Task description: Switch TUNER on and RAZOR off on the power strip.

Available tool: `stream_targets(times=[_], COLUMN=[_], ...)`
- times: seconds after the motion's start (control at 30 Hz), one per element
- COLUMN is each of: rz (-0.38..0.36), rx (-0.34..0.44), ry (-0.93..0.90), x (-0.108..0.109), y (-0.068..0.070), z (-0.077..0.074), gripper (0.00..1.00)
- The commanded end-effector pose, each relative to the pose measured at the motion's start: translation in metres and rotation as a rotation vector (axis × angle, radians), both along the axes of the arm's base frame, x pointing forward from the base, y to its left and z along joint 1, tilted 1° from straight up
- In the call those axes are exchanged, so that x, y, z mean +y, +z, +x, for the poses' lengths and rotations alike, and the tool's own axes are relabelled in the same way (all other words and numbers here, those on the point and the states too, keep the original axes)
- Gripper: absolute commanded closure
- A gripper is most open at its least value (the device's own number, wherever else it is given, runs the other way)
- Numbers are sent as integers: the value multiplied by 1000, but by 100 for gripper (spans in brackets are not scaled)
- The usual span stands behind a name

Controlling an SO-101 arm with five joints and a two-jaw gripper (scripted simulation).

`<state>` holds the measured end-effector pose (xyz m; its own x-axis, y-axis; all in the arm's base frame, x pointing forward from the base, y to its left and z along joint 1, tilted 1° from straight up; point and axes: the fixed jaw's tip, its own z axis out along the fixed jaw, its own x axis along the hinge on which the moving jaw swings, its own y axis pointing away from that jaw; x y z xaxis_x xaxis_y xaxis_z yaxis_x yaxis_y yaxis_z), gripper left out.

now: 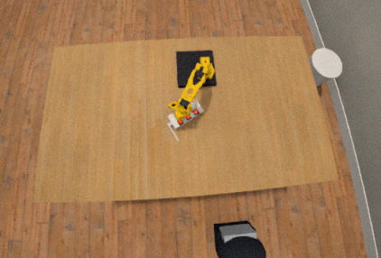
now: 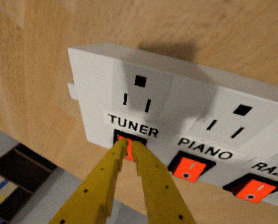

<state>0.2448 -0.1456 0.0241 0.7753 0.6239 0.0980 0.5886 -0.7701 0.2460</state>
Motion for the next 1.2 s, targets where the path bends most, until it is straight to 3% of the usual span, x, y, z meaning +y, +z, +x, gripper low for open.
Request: stream_targets(times=[0.0,0.2,0.8,1.17], rz=[40,40,40,40], rx=[74,74,74,74], ry=[4,4,6,6], x=[4,3,-2,-2], y=[-21,-16,19,21], z=[-11,-8,1,1], gripper=[100,100,100,100])
